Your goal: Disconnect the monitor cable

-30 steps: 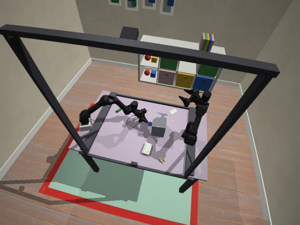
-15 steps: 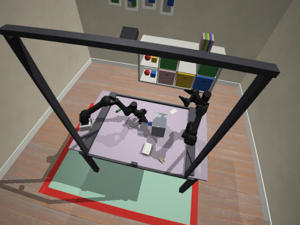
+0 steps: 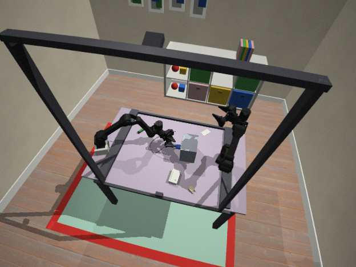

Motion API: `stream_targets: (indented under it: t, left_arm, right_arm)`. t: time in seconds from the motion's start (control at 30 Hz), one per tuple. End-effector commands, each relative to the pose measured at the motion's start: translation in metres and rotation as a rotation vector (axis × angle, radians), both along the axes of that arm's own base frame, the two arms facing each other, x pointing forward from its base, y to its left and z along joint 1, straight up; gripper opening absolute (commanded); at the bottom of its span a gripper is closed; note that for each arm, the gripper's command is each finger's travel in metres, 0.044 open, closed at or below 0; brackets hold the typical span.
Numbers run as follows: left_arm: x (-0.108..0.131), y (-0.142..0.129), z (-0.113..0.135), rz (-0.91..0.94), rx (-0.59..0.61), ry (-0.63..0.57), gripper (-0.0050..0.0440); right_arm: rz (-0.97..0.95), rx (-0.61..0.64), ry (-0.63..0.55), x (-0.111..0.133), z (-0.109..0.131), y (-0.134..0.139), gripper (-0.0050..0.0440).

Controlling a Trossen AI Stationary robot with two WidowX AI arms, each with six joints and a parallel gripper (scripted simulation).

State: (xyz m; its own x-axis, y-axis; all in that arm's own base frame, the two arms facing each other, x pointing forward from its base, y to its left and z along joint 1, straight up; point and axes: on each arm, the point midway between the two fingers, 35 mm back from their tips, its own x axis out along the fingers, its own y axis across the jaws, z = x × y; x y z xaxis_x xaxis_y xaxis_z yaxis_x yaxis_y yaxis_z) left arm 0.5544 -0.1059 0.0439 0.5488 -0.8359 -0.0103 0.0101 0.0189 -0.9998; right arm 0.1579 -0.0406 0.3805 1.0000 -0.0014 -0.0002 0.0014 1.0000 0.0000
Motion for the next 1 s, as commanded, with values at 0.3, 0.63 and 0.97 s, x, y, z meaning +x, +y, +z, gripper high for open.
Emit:
stream_targets:
  t: [0.3, 0.63, 0.97]
  left_arm:
    - [0.003, 0.000, 0.014, -0.002, 0.002, -0.029, 0.0440]
    - [0.011, -0.002, 0.027, 0.048, 0.313, -0.196, 0.0440]
    - [0.002, -0.003, 0.025, 0.010, 0.534, -0.243, 0.0440]
  right_arm:
    - [0.001, -0.006, -0.001, 0.000, 0.003, 0.001, 0.0440]
    - [0.001, -0.006, -0.001, 0.000, 0.003, 0.001, 0.0440]
    - [0.001, -0.006, -0.001, 0.000, 0.003, 0.001, 0.0440]
